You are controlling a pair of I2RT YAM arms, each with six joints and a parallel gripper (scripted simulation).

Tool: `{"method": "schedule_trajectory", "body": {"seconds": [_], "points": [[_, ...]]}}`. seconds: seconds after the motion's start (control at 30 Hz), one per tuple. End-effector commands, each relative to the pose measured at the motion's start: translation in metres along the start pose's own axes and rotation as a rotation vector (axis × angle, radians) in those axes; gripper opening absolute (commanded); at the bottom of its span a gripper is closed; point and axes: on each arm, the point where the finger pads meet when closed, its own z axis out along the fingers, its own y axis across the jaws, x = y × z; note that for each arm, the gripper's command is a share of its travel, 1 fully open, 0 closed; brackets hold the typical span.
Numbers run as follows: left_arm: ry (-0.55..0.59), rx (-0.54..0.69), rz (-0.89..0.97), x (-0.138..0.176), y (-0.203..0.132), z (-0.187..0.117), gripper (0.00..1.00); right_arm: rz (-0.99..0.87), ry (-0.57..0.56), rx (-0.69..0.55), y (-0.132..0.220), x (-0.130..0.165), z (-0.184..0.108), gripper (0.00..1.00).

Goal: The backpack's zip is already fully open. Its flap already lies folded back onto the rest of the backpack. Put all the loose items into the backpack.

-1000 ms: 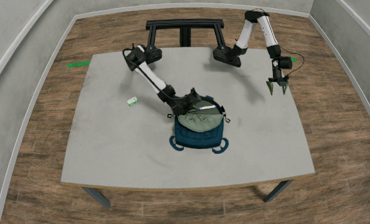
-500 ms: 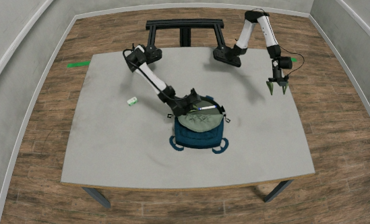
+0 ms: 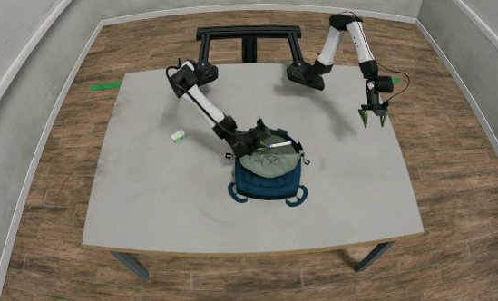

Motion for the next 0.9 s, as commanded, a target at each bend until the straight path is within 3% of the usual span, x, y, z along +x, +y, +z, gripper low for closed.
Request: {"method": "schedule_trajectory", "body": {"seconds": [0.0,0.57,0.6,0.87], "points": [[-0.011,-0.003,0.002,-0.004,0.001,-0.002,0.90,0.006,0.025,0.015,-0.006,0.015,0.004,0.06],[-0.011,-0.003,0.002,-0.004,0.001,-0.002,0.90,-0.002,0.018,0.031,-0.015,0.010,-0.012,0.06],[-0.011,-0.003,0.002,-0.004,0.001,-0.002,0.90,-0.023,-0.030,0.037,-0.020,-0.006,-0.020,0.06],[-0.011,-0.003,0.002,-0.004,0.001,-0.002,0.90,-0.016,-0.016,0.006,-0.006,-0.002,-0.006,0.06]]}}
